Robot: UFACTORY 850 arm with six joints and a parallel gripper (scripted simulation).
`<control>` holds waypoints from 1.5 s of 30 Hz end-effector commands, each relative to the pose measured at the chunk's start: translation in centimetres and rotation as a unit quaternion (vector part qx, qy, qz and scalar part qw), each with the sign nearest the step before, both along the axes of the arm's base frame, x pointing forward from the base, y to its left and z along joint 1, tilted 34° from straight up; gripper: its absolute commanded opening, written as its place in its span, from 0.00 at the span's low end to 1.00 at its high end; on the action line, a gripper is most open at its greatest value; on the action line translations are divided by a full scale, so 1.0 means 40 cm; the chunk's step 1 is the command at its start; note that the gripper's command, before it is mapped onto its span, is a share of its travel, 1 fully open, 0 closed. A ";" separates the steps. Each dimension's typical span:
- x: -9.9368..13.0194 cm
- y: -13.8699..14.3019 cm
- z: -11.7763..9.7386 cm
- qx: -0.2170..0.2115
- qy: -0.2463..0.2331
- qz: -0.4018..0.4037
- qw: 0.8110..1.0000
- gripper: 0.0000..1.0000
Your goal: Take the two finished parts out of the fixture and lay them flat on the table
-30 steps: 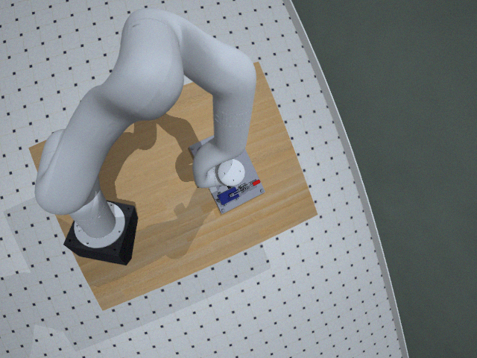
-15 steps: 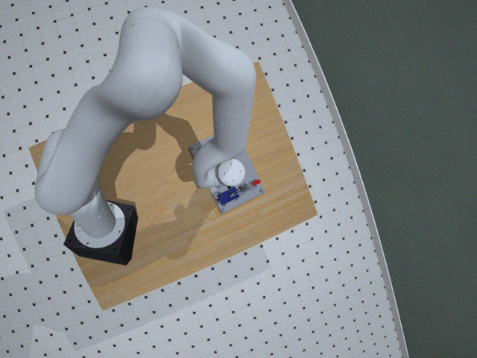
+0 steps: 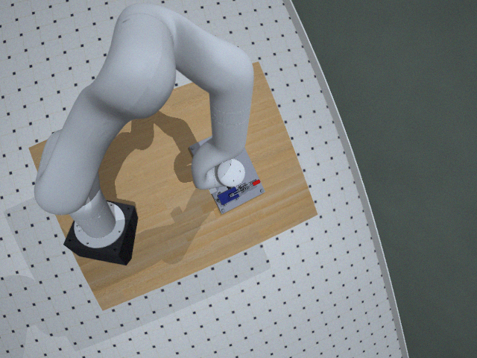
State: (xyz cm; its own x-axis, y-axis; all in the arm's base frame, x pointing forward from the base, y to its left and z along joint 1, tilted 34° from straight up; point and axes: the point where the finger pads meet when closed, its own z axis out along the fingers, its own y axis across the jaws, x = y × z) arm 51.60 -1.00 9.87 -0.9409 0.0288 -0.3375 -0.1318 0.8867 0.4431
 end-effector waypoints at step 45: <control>-0.027 -0.023 0.041 0.000 0.000 0.000 1.000 0.00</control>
State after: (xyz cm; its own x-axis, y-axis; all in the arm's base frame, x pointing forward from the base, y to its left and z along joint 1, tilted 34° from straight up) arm 50.49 -1.93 11.45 -0.9410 0.0283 -0.3373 -0.1321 0.8867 0.4431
